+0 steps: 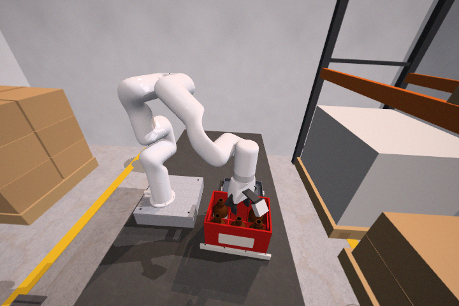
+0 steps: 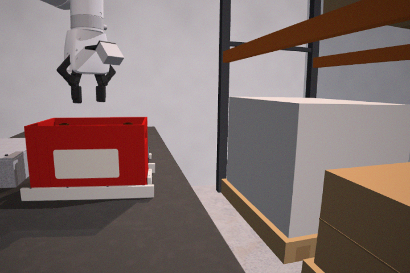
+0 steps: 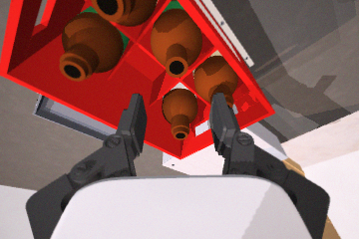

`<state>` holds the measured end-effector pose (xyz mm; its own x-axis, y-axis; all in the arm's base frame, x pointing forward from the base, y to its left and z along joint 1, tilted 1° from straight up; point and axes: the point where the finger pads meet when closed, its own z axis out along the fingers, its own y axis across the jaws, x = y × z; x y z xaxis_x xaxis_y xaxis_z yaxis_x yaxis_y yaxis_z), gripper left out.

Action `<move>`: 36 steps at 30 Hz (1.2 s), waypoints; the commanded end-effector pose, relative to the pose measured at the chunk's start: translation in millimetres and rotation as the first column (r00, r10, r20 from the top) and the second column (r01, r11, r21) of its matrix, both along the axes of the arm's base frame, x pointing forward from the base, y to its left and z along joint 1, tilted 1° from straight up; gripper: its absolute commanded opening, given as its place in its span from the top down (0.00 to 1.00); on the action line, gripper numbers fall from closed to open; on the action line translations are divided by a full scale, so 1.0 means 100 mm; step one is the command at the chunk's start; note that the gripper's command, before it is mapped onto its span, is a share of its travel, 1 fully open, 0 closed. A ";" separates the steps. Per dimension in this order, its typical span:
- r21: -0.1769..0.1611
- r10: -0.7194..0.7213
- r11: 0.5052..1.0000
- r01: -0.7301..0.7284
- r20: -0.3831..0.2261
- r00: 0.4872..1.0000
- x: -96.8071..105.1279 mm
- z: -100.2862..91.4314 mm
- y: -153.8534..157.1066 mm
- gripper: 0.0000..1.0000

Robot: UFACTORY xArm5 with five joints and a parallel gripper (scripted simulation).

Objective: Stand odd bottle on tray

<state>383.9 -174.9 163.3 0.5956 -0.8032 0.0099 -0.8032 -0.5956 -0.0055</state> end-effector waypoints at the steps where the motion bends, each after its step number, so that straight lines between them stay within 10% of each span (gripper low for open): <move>1: -0.002 0.000 1.000 0.000 0.003 1.000 0.01 0.01 0.00 0.35; 36: -0.001 0.000 1.000 0.000 0.003 1.000 0.01 -0.05 -0.01 0.35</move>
<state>383.9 -175.0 159.5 0.5955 -0.8033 0.0098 -0.8033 -0.5956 -0.0054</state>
